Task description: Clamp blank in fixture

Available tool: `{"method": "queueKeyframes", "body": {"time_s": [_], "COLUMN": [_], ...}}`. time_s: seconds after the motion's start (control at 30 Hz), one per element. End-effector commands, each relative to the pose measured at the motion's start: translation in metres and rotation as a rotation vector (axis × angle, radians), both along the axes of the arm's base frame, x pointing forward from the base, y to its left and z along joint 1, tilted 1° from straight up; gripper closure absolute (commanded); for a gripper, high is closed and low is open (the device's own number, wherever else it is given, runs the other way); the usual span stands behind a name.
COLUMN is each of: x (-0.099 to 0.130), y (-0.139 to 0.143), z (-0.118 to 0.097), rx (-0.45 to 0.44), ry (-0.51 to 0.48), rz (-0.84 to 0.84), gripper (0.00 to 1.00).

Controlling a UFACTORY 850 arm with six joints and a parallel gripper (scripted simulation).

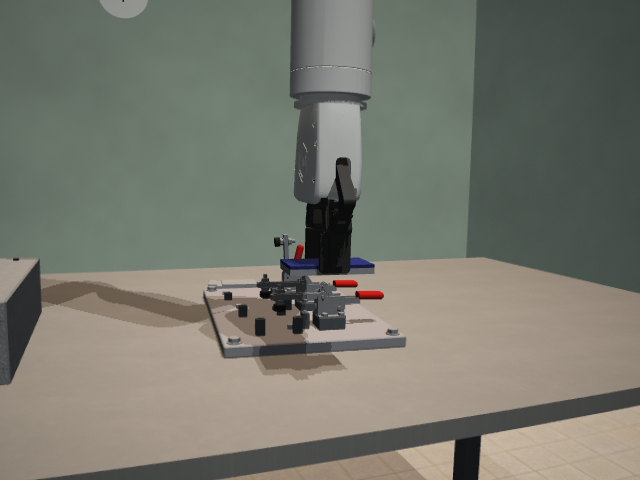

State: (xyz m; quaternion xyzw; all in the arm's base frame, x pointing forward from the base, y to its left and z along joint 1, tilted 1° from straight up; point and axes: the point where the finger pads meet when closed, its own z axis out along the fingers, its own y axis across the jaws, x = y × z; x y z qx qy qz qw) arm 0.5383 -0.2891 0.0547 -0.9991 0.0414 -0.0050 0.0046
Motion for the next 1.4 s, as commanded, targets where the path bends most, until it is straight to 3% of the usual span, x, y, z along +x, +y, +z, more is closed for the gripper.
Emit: {"method": "queueKeyframes", "body": {"time_s": [0.0,0.87,1.37], "x": [-0.001,-0.038,-0.041], "y": [0.000,0.003,0.003], "z": [0.000,-0.025,-0.027], "rx": [-0.001,-0.001,-0.001], "ry": [-0.002,-0.002,-0.002], "rz": [0.000,0.000,0.000], "gripper": [1.00,1.00,1.00]}}
